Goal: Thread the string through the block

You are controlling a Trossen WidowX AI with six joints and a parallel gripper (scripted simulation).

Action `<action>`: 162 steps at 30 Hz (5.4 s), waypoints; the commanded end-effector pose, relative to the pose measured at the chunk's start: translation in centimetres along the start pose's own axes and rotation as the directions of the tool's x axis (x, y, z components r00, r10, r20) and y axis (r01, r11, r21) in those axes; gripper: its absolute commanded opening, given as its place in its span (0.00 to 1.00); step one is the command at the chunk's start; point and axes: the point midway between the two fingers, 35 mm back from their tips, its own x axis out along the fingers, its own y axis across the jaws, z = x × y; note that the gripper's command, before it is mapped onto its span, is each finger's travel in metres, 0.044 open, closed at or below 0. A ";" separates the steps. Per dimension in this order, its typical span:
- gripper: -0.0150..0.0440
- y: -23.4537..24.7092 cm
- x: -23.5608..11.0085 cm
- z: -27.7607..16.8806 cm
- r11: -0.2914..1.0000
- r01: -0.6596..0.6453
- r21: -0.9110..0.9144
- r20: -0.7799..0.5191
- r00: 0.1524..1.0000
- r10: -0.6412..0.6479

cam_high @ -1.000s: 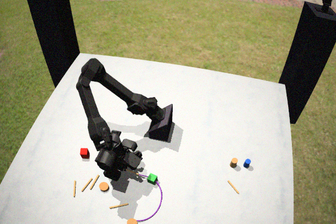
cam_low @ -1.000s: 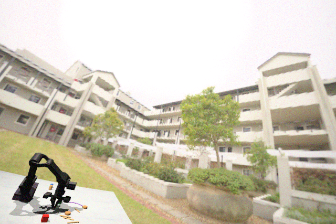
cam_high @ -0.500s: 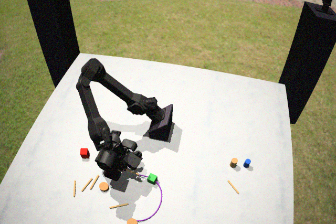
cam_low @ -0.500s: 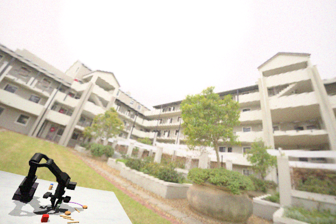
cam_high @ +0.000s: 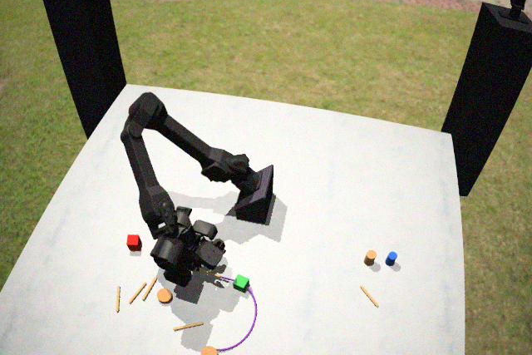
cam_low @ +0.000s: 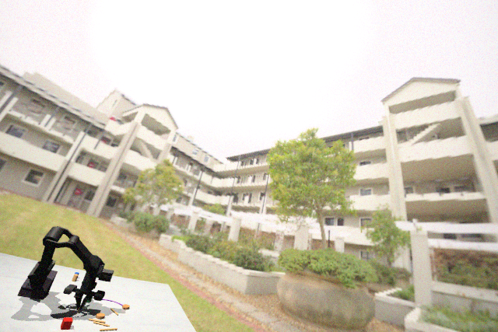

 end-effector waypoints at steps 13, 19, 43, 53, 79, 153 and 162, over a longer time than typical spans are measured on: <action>0.25 0.0 0.2 -0.3 1.000 -0.003 0.003 -0.008 1.000 0.003; 0.25 0.0 0.2 -0.3 1.000 -0.003 0.003 -0.008 1.000 0.003; 0.25 0.0 0.2 -0.3 1.000 -0.003 0.003 -0.008 1.000 0.003; 0.25 0.0 0.2 -0.3 1.000 -0.003 0.003 -0.008 1.000 0.003; 0.43 0.0 0.0 0.0 1.000 0.000 0.000 0.000 1.000 0.000; 1.00 -0.6 -10.2 1.2 1.000 0.025 -0.004 0.006 1.000 -0.025; 1.00 -0.6 -10.2 1.2 1.000 0.025 -0.004 0.006 1.000 -0.025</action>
